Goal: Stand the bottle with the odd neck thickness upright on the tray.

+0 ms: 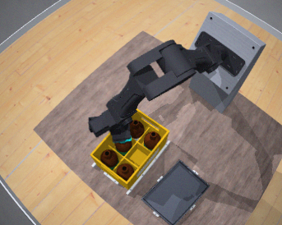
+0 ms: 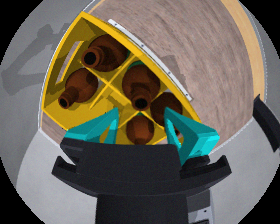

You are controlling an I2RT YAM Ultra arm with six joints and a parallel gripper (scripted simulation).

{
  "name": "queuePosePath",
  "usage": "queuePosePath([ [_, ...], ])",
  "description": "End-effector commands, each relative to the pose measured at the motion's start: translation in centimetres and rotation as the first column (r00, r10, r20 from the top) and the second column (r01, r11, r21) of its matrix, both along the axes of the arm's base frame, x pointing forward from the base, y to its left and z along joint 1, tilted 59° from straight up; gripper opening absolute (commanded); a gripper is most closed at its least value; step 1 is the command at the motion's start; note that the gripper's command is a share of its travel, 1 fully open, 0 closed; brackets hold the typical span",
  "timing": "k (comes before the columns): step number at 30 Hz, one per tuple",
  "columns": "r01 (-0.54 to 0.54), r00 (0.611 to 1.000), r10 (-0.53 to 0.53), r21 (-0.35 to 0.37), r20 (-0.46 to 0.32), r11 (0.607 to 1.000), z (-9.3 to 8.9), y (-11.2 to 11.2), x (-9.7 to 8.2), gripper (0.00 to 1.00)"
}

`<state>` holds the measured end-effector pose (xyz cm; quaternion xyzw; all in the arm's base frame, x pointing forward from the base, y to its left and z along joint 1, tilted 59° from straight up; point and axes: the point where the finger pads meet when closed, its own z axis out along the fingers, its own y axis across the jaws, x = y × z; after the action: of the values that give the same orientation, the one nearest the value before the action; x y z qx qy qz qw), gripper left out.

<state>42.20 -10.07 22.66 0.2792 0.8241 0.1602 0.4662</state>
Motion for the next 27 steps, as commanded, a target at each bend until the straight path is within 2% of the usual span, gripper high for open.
queuePosePath([
  [1,0.009,1.0,-0.009,-0.009,0.03,1.0,1.1,-0.5,0.7,0.61],
  [7,0.004,0.999,-0.004,-0.013,0.042,1.0,1.5,-0.1,0.8,0.61],
  [8,0.003,1.0,-0.002,-0.008,0.029,1.0,0.9,-0.1,1.1,0.61],
  [23,0.006,1.0,-0.005,-0.008,0.029,1.0,0.2,-0.2,2.2,0.61],
  [24,0.003,0.998,-0.001,-0.018,0.06,1.0,1.6,0.1,2.0,0.61],
  [26,0.002,1.0,-0.002,-0.008,0.029,1.0,0.1,-0.1,2.5,0.61],
  [27,0.007,1.0,-0.006,-0.008,0.029,1.0,0.0,-0.3,2.6,0.61],
])
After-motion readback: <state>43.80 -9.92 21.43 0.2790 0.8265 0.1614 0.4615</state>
